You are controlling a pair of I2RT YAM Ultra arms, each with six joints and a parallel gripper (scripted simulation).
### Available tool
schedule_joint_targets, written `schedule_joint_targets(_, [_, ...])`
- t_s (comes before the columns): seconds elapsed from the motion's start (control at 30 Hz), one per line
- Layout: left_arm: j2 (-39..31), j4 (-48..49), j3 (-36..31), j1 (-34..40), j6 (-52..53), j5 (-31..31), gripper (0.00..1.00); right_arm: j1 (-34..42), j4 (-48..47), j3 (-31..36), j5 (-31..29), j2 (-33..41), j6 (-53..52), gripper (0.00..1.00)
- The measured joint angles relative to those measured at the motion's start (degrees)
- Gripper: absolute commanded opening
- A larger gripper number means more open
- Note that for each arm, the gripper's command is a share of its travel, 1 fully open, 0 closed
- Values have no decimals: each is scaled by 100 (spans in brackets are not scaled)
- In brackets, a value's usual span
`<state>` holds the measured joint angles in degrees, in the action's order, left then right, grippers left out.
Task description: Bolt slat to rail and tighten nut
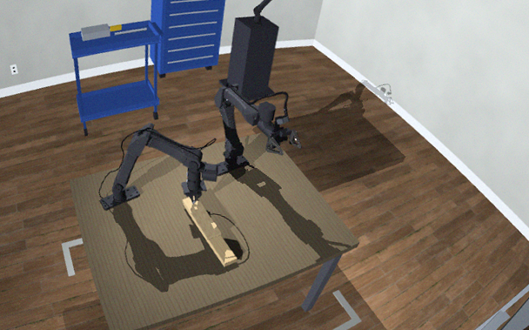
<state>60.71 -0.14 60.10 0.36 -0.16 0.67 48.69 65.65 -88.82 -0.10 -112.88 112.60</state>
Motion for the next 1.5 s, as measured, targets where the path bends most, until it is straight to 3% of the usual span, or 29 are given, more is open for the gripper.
schedule_joint_targets(1.5, [0, 0, 0, 0, 0, 0, 100, -155, 315, -197, -2, -31, 153, 12])
